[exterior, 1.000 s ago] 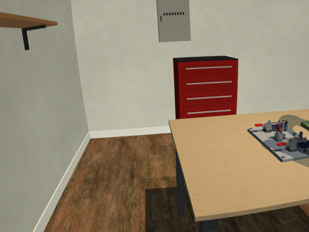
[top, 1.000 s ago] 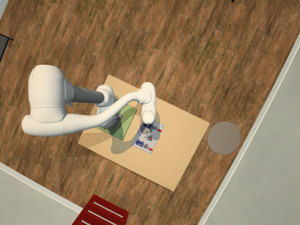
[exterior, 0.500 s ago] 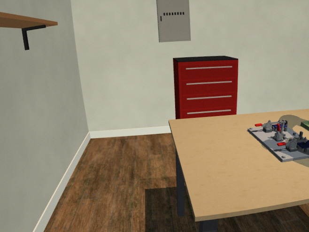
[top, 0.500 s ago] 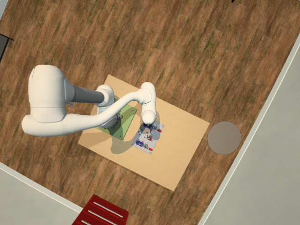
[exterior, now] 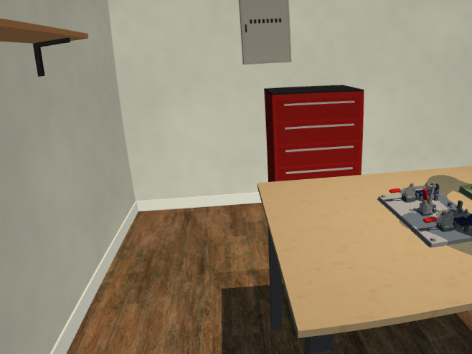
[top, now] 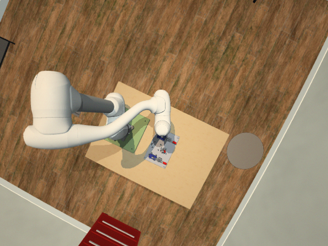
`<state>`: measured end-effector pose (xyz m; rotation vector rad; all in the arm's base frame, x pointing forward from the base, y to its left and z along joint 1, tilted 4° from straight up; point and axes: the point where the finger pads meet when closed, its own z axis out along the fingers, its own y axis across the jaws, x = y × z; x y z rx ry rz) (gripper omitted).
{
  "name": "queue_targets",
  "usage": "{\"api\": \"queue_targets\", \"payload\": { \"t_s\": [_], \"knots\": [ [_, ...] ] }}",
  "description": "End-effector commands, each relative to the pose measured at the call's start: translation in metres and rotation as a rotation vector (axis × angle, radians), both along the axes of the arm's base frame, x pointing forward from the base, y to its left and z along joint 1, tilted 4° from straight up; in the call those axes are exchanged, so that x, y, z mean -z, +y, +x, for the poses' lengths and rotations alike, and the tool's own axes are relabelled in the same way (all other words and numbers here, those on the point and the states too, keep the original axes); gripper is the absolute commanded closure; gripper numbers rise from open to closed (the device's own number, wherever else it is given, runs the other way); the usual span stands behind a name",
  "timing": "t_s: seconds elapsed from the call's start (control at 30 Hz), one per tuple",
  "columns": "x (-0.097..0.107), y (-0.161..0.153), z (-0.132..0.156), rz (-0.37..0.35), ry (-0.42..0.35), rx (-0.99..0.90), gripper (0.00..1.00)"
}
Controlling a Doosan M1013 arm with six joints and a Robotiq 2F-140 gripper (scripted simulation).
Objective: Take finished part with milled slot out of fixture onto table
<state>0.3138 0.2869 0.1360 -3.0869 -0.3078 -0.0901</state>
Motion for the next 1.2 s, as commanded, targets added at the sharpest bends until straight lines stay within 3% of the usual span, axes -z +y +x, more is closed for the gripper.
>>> {"api": "queue_targets", "payload": {
  "t_s": [0.0,1.17],
  "knots": [
    [-0.003,0.000,0.000,0.000,0.000,0.000,0.53],
    [-0.076,-0.003,-0.004,0.000,0.000,0.000,0.53]
  ]
}}
